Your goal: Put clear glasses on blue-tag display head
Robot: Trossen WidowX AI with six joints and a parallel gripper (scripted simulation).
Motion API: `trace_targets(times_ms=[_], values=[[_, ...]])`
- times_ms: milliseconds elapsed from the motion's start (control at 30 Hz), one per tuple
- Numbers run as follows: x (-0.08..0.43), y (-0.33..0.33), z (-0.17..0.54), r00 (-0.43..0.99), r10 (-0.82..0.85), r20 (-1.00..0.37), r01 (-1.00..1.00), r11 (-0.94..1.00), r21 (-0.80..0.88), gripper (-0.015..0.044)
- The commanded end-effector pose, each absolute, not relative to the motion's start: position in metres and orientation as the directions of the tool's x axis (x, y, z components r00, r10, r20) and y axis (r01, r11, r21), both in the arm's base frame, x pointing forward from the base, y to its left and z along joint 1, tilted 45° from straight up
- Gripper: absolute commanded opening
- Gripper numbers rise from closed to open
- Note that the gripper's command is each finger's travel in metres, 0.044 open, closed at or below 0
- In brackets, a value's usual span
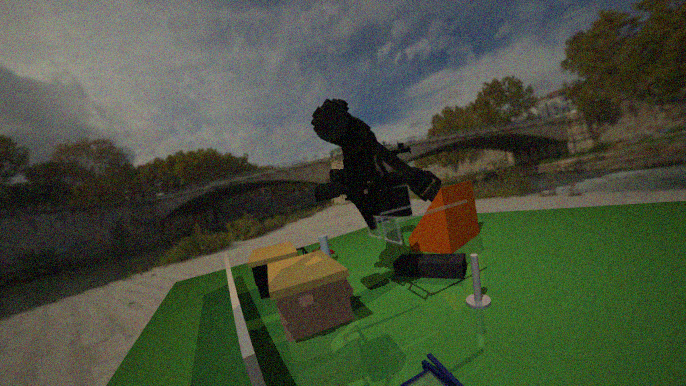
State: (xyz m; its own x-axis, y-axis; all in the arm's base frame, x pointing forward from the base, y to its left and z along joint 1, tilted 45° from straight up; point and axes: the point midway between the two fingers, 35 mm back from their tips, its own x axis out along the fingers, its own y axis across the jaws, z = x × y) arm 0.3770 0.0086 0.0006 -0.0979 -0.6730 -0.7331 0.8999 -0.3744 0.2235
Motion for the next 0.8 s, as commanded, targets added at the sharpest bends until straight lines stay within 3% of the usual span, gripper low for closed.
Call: trace_targets(times_ms=[0, 767], values=[[0.366, -0.005, 0.012, -0.102, -0.679, -0.727, 0.887, -0.393, 0.243, 0.0], [0.293, -0.069, 0.066, -0.108, -0.689, -0.717, 0.797, -0.491, 0.352, 0.0]])
